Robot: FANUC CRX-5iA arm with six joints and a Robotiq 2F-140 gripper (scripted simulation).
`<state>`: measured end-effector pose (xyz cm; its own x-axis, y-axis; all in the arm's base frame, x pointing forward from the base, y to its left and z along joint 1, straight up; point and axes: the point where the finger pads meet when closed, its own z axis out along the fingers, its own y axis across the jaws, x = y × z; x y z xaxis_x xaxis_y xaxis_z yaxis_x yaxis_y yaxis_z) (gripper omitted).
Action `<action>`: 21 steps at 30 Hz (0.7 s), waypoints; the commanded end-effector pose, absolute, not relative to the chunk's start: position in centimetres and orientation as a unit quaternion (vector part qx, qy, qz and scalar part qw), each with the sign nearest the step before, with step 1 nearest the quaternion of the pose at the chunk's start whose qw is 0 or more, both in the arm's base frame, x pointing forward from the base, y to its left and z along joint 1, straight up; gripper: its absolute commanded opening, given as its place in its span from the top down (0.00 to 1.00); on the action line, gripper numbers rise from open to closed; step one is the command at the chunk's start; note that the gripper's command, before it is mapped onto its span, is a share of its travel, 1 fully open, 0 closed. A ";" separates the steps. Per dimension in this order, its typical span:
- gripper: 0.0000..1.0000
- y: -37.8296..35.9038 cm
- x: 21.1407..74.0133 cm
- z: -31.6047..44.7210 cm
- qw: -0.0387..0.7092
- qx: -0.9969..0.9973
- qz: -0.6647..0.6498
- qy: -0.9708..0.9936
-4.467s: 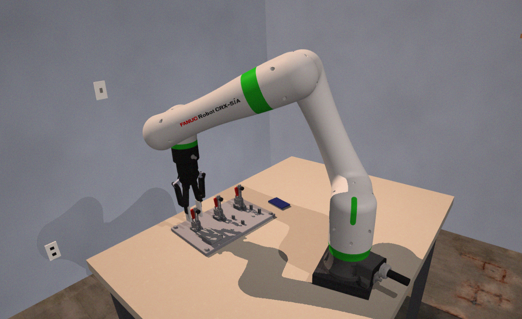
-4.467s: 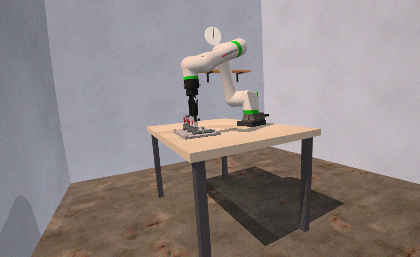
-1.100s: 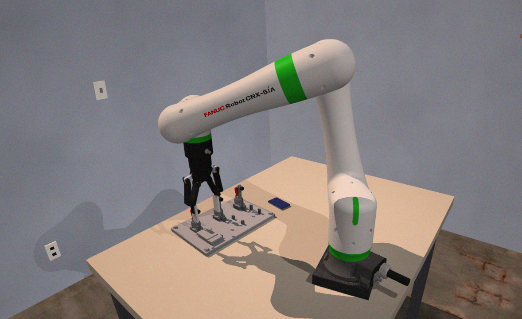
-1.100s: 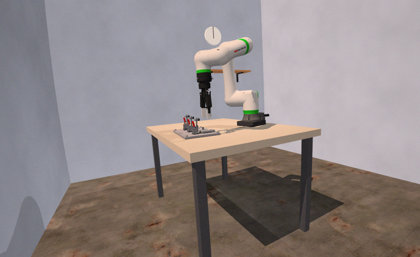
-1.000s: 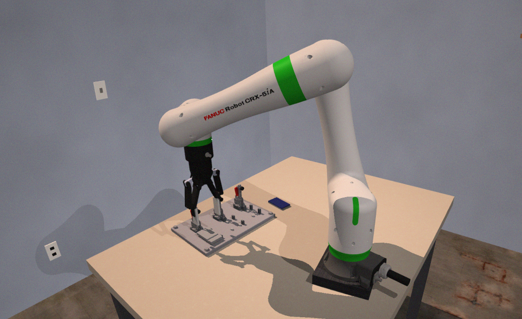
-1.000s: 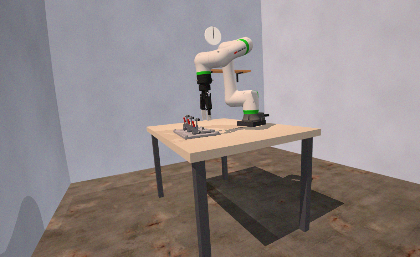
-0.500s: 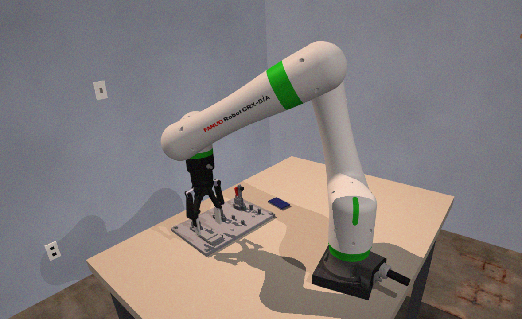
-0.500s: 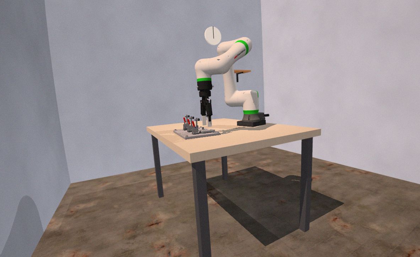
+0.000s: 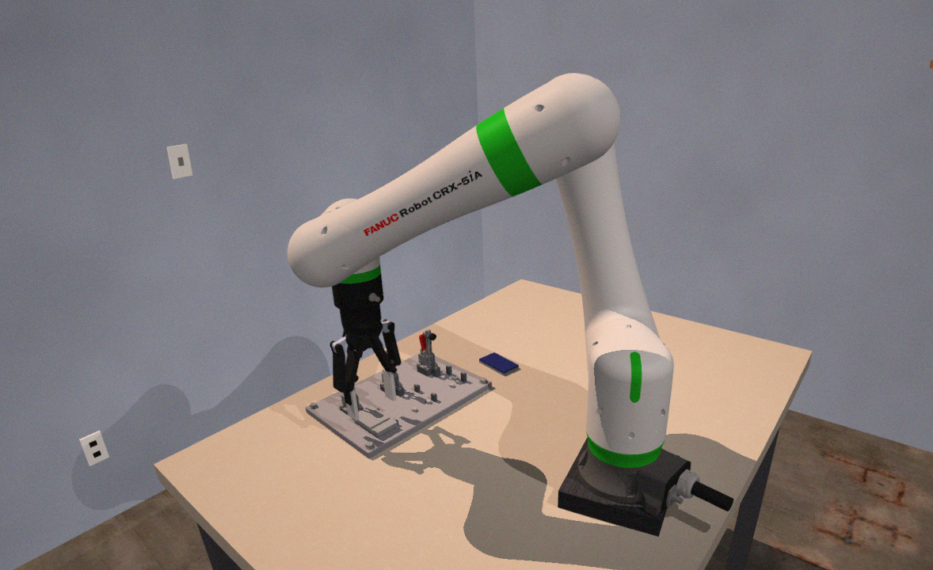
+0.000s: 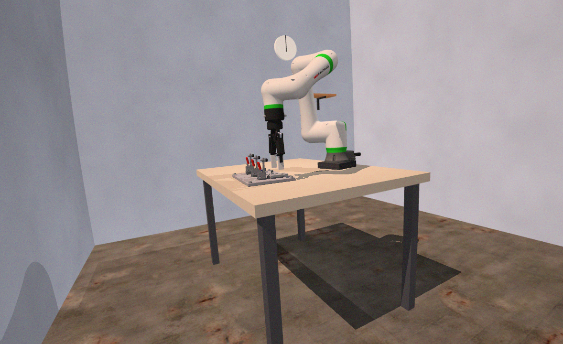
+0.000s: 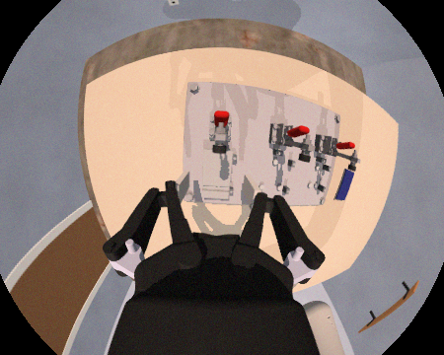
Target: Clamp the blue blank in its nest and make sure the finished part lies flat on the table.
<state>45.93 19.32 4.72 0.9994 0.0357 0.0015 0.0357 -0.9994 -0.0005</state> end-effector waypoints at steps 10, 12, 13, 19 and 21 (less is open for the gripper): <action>0.42 19.3 46.0 4.0 0.000 -1.000 -0.001 -0.018; 0.42 19.3 46.0 4.0 0.000 -1.000 -0.001 -0.018; 0.42 19.3 46.0 3.8 0.000 -1.000 -0.001 -0.018; 0.42 19.3 46.0 2.7 0.000 -1.000 -0.001 -0.018; 0.42 19.3 46.0 2.4 0.000 -1.000 -0.001 -0.018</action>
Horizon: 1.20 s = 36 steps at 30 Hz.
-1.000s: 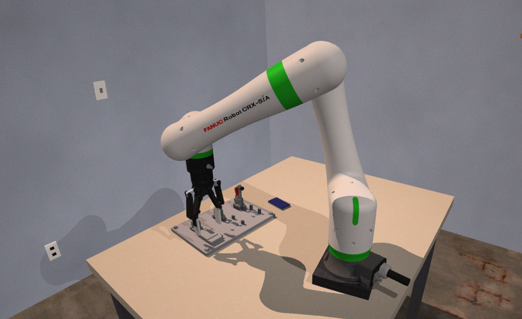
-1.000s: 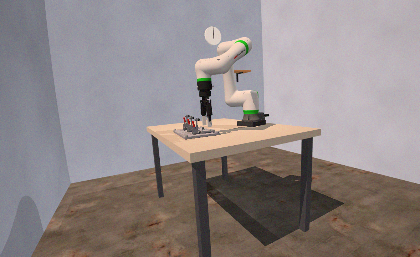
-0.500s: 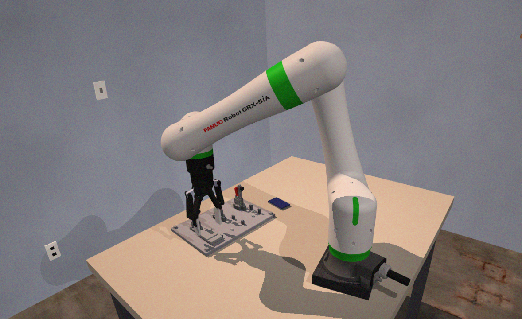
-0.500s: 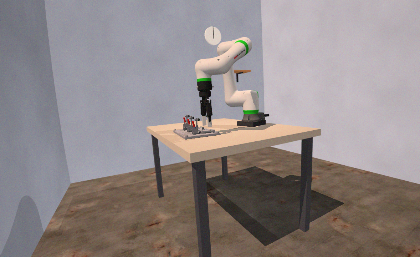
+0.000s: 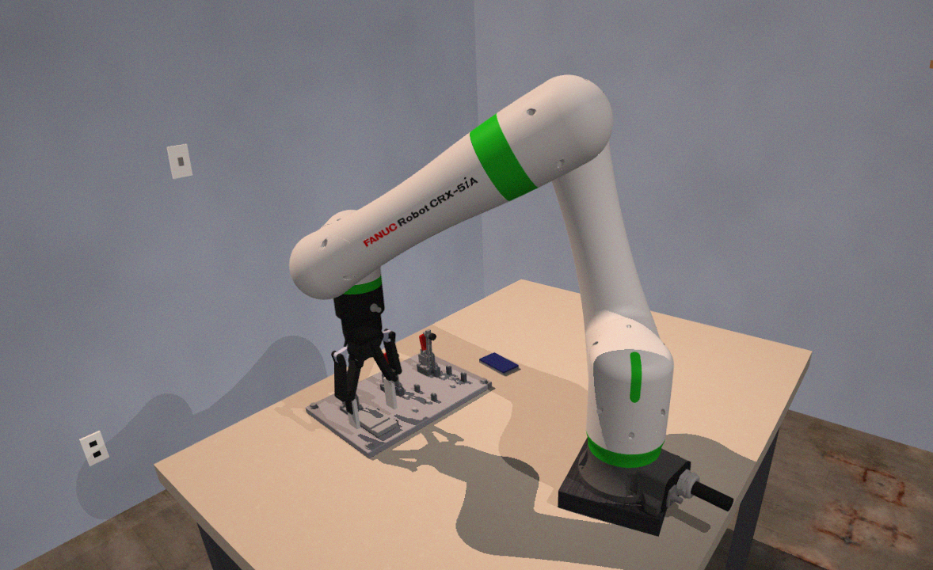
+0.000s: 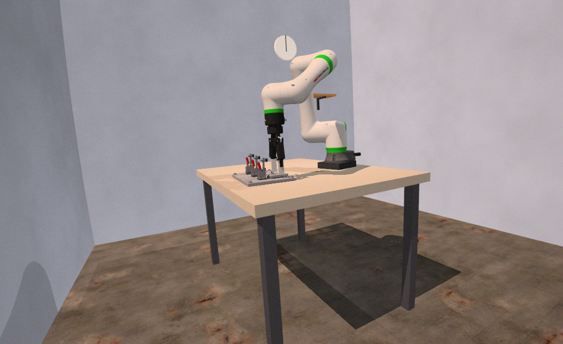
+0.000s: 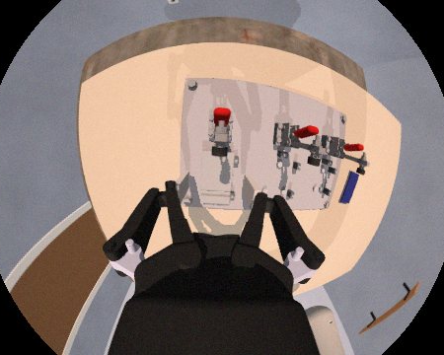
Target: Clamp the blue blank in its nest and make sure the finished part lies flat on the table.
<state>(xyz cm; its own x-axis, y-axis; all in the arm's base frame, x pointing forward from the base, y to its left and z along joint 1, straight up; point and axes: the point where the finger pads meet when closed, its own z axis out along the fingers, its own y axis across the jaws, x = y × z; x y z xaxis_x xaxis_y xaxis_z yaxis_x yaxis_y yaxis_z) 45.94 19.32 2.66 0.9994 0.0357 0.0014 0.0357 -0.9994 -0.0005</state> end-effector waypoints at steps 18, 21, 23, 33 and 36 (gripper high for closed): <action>0.42 19.3 46.0 2.0 0.000 -1.000 -0.001 -0.018; 1.00 19.3 46.0 2.0 0.000 -1.000 -0.001 -0.018; 1.00 19.3 46.0 2.0 0.000 -1.000 -0.001 -0.018; 1.00 19.3 46.0 2.0 0.000 -1.000 -0.001 -0.018; 1.00 19.3 46.0 2.0 0.000 -1.000 -0.001 -0.018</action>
